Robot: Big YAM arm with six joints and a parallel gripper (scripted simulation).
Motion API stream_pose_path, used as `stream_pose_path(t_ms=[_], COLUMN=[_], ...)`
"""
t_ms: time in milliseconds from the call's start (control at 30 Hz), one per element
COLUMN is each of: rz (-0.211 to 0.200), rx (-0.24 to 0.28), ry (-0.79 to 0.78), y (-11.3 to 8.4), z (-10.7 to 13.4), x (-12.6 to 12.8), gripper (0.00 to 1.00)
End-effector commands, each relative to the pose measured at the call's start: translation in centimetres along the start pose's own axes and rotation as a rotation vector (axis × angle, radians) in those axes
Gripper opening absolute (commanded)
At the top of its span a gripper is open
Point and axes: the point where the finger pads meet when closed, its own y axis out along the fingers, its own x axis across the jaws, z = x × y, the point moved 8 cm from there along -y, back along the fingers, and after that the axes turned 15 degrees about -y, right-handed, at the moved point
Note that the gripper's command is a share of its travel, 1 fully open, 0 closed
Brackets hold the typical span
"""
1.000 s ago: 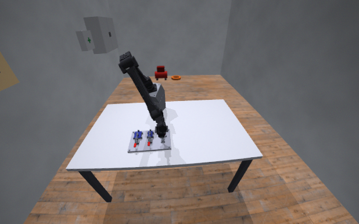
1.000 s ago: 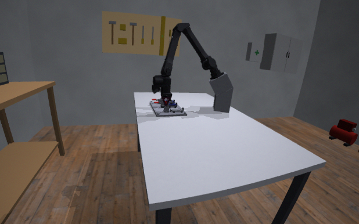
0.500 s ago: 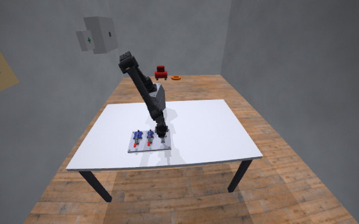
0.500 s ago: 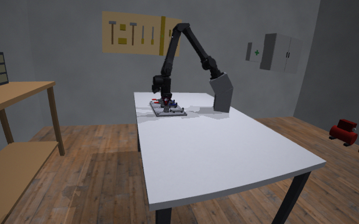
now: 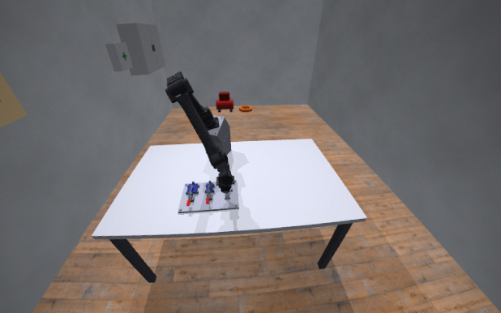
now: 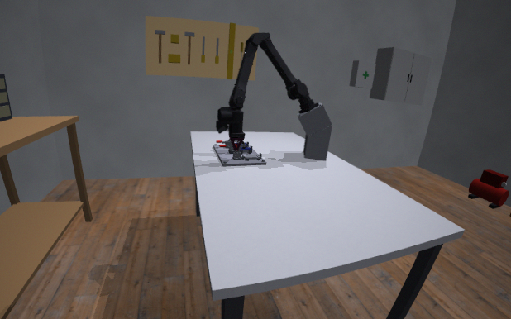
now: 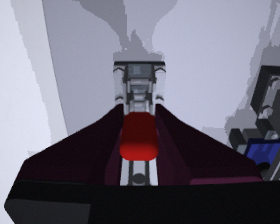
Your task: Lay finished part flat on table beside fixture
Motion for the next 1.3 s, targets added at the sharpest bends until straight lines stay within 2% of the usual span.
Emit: stream_pose_path(t_ms=[0,267,300,533,567,600,633,767,933,1133,1267], rz=[-0.017,-0.017,-0.016,-0.016,-0.011,-0.008,-0.007,-0.009,-0.005,-0.006,-0.004], rx=[0.089,0.089,0.089,0.086,0.030,0.001,-0.006,0.011,-0.019,-0.012,-0.027], ry=[-0.059,-0.059,-0.058,-0.054,-0.032,-0.019,-0.016,-0.023,-0.009,-0.011,-0.004], y=[1.0,1.0,1.0,0.9,-0.2,-0.7,-0.8,-0.3,-1.0,-0.7,-1.0], z=[2.6,2.6,2.5,2.4,0.6,-0.3,-0.5,-0.1,-0.9,-0.8,-1.2], x=[1.3,1.3,1.3,1.3,0.6,0.3,0.3,0.5,0.1,0.2,0.1], gripper=[0.00,0.00,0.45,0.45,0.45,0.45,0.45,0.45,0.45,0.45,0.45])
